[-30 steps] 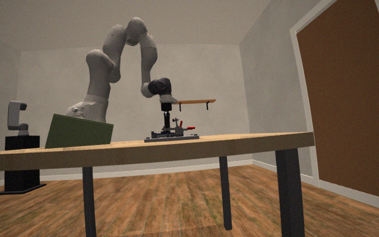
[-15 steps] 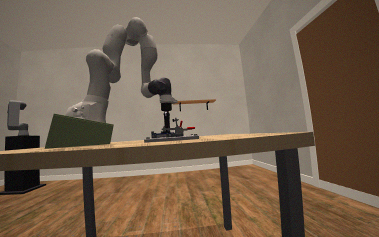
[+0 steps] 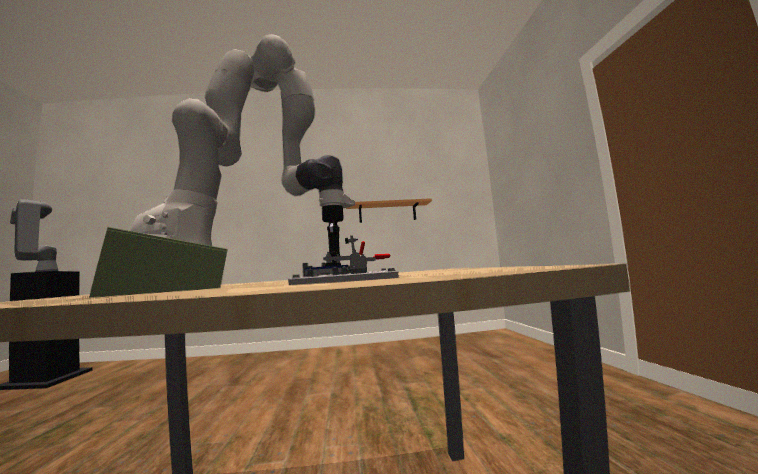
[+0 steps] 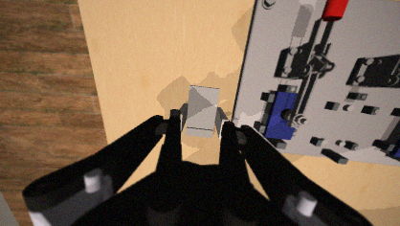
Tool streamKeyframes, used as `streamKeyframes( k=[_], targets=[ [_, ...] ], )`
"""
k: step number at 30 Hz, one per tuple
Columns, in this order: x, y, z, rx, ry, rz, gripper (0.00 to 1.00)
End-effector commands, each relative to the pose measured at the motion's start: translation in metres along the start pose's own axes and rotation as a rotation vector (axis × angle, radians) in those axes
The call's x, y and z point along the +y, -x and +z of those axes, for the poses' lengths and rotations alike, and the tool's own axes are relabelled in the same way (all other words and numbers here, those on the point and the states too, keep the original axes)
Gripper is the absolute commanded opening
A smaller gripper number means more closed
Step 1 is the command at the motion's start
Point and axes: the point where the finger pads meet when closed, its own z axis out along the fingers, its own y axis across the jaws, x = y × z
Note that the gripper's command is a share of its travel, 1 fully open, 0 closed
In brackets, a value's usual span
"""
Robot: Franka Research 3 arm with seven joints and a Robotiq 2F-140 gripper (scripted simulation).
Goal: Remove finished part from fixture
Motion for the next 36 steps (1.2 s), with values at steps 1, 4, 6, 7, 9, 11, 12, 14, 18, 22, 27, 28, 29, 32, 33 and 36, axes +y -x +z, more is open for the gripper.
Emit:
streamKeyframes(
  k=[1,4,6,7,9,11,12,14,18,22,27,28,29,32,33,36],
  targets=[
    [-0.0008,0.0007,0.0004,0.001,-0.002,0.002,0.0],
    [-0.0008,0.0007,0.0004,0.001,-0.002,0.002,0.0],
    [-0.0008,0.0007,0.0004,0.001,-0.002,0.002,0.0],
    [-0.0008,0.0007,0.0004,0.001,-0.002,0.002,0.0],
    [-0.0008,0.0007,0.0004,0.001,-0.002,0.002,0.0],
    [-0.0008,0.0007,0.0004,0.001,-0.002,0.002,0.0],
    [-0.0008,0.0007,0.0004,0.001,-0.002,0.002,0.0],
    [-0.0008,0.0007,0.0004,0.001,-0.002,0.002,0.0],
    [-0.0008,0.0007,0.0004,0.001,-0.002,0.002,0.47],
    [-0.0008,0.0007,0.0004,0.001,-0.002,0.002,0.47],
    [-0.0008,0.0007,0.0004,0.001,-0.002,0.002,0.47],
    [-0.0008,0.0007,0.0004,0.001,-0.002,0.002,0.47],
    [-0.0008,0.0007,0.0004,0.001,-0.002,0.002,0.47],
    [-0.0008,0.0007,0.0004,0.001,-0.002,0.002,0.47],
    [-0.0008,0.0007,0.0004,0.001,-0.002,0.002,0.47],
    [-0.0008,0.0007,0.0004,0.001,-0.002,0.002,0.47]
  ],
)
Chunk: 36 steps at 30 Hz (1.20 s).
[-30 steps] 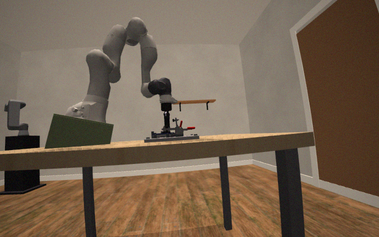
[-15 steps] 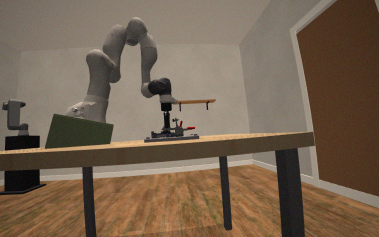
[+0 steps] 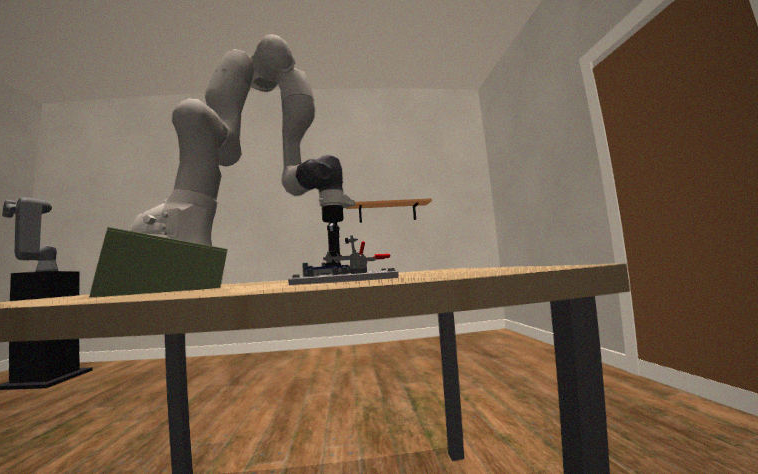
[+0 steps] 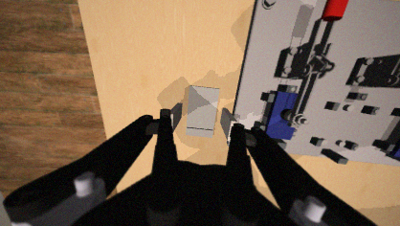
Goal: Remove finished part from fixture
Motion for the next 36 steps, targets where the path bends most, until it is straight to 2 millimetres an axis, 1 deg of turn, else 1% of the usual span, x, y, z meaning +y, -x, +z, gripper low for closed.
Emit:
streamKeyframes(
  k=[1,23,28,34,36],
  targets=[
    [-0.001,0.001,0.0,0.001,-0.002,0.002,0.47],
    [-0.001,0.001,-0.002,0.001,-0.002,0.002,0.47],
    [-0.001,0.001,-0.01,0.001,-0.002,0.002,0.47],
    [-0.001,0.001,-0.029,0.001,-0.002,0.002,0.47],
    [-0.001,0.001,-0.029,0.001,-0.002,0.002,0.47]
  ],
)
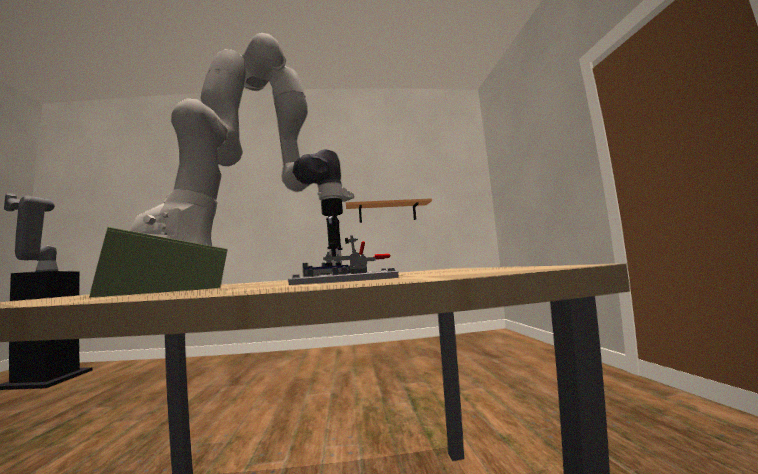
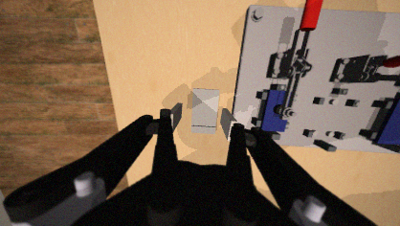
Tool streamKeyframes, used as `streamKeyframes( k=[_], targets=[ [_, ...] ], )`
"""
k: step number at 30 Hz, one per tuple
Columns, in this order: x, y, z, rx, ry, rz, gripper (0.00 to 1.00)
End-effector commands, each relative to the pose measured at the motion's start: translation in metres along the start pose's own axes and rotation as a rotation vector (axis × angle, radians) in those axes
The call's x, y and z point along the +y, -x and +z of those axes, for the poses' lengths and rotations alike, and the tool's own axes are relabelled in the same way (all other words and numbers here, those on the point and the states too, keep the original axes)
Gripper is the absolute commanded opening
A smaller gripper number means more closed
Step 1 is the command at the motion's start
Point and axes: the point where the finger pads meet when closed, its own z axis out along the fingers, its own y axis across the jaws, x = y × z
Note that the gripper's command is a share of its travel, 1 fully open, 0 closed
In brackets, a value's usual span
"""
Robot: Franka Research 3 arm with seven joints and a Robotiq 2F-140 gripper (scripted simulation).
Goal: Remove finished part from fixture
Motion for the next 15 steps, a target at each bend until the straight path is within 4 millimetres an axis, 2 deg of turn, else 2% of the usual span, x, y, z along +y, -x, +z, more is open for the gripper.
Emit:
streamKeyframes(
  k=[1,6,15],
  targets=[
    [0.006,0.004,-0.008,-0.029,-0.005,-0.039,0.47],
    [0.006,0.003,-0.03,-0.029,-0.005,-0.039,0.47],
    [0.006,0.003,-0.03,-0.029,-0.005,-0.039,0.47]
  ],
)
